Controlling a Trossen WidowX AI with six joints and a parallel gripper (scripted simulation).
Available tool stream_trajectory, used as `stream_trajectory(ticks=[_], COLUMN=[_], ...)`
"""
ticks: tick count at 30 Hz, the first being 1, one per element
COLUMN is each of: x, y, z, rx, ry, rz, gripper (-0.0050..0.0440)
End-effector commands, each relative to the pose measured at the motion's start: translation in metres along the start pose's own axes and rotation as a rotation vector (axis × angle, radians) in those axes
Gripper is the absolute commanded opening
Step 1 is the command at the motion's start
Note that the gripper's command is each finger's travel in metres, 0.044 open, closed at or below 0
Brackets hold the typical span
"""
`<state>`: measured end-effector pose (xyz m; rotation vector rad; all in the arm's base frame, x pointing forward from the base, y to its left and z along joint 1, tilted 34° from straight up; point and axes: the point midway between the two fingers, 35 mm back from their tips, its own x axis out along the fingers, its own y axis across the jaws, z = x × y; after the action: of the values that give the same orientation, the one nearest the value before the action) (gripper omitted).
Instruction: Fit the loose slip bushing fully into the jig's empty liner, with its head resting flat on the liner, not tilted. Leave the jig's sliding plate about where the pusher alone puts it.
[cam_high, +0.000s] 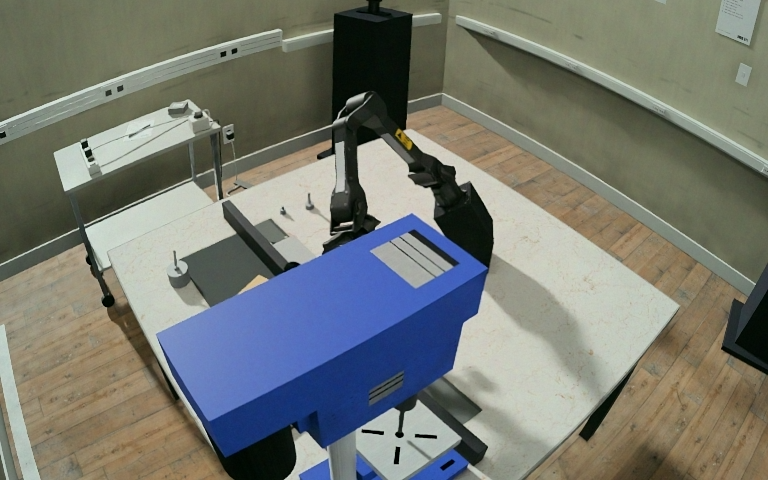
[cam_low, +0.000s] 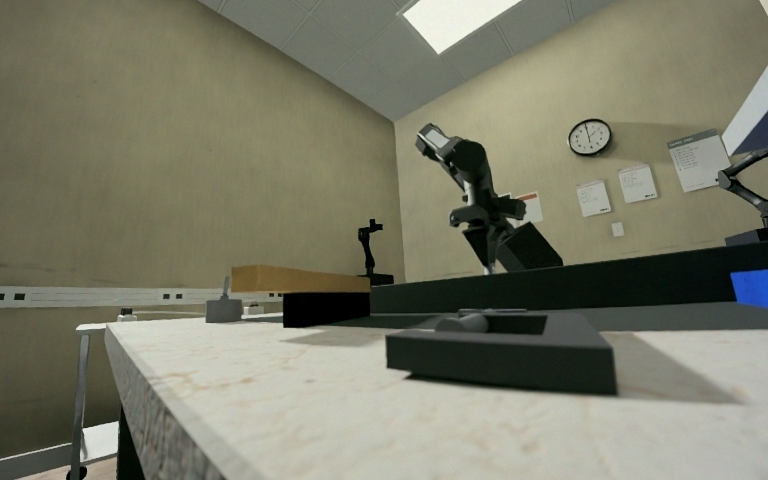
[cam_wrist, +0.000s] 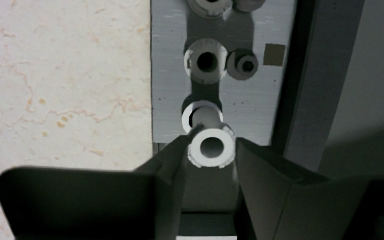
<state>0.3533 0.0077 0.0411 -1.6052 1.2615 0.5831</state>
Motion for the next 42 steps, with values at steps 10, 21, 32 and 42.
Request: stream_trajectory(ticks=[10,21,32,42], x=[0.000,-0.002,0.002,-0.003], y=[0.001,-0.002,-0.002,-0.008], z=[-0.003,-0.003,-0.004,-0.004], rx=[0.002,0.006,0.000,0.010], ry=[-0.007,-0.008,-0.002,-0.007], rz=[-0.002,-0.005,0.001,-0.015], gripper=[-0.0050,-0.0050,-0.0050,-0.0050])
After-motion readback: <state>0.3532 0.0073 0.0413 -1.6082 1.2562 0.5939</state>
